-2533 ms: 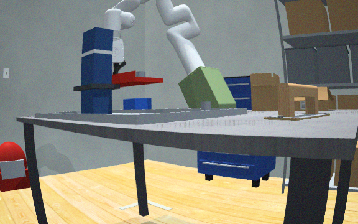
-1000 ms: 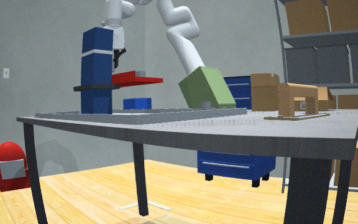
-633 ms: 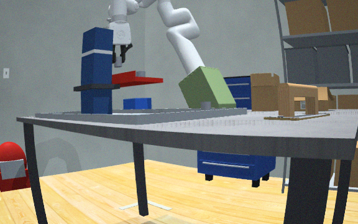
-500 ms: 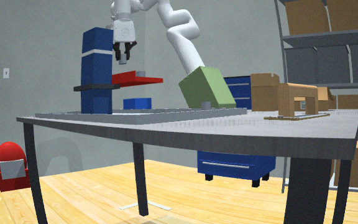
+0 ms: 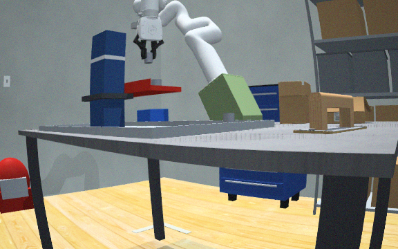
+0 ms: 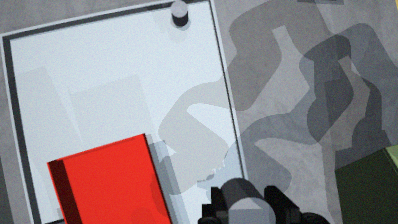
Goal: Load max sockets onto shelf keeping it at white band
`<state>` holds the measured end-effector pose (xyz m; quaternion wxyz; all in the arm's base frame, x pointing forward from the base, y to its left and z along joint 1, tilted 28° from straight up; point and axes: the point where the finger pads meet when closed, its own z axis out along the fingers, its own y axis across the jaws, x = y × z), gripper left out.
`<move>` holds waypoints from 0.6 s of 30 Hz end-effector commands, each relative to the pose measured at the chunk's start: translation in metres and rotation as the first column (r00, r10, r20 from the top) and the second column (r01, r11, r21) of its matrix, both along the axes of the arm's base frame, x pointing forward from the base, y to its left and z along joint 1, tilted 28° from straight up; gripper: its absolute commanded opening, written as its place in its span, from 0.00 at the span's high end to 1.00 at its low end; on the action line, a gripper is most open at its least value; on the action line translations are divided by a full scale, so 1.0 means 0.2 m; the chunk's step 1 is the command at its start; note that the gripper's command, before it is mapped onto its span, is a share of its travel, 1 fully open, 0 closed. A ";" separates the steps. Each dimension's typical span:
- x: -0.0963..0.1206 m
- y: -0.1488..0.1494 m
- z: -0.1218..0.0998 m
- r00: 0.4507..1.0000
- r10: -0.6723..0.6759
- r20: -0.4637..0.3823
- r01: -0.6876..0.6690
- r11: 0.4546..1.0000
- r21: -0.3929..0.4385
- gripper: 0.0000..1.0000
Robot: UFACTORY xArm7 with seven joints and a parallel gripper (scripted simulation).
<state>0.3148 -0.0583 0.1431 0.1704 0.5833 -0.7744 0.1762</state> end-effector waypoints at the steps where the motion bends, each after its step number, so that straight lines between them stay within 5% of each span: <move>1: -0.05 0.02 0.05 1.000 0.008 0.013 -0.008 1.000 0.000 1.00; 9: -0.05 -0.01 0.06 1.000 0.010 0.013 -0.010 1.000 0.001 1.00; 18: -0.20 -0.45 0.34 1.000 0.025 0.012 -0.025 1.000 0.007 1.00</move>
